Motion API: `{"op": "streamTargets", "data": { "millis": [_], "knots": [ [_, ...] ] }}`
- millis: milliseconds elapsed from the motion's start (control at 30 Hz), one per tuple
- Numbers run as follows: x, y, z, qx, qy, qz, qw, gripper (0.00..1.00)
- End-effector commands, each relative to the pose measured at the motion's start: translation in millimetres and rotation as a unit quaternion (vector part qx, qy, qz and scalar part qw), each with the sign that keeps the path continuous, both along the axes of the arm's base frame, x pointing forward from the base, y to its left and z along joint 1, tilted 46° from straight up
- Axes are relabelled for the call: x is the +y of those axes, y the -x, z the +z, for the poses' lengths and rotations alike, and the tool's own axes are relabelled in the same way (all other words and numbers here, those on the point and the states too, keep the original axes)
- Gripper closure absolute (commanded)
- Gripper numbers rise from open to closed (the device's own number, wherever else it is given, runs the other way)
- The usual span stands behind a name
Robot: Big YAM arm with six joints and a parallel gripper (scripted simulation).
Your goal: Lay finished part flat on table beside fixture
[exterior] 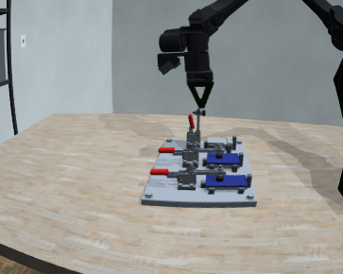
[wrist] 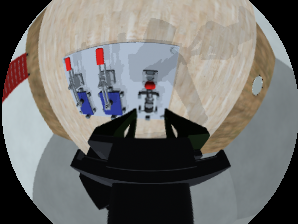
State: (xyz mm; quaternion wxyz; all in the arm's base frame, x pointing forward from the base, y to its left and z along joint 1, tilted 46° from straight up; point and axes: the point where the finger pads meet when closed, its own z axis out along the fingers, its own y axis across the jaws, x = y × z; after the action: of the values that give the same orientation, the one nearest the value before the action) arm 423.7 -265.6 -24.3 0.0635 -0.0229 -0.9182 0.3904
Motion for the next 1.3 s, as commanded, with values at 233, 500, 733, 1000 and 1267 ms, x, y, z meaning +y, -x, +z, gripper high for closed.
{"op": "streamTargets", "data": {
  "millis": [233,500,733,1000,1267],
  "knots": [
    [-1,1.8,4,-0.006,0.002,-0.007,1.000,0.55],
    [-7,-9.9,-1,-0.015,0.002,-0.010,1.000,0.55],
    [-11,-15.0,-2,-0.025,0.003,-0.012,1.000,0.55],
    [-9,-14.7,-5,-0.021,0.002,-0.010,1.000,0.55],
    [-13,-20.9,-5,-0.031,0.003,-0.012,0.999,0.55]
  ]
}}
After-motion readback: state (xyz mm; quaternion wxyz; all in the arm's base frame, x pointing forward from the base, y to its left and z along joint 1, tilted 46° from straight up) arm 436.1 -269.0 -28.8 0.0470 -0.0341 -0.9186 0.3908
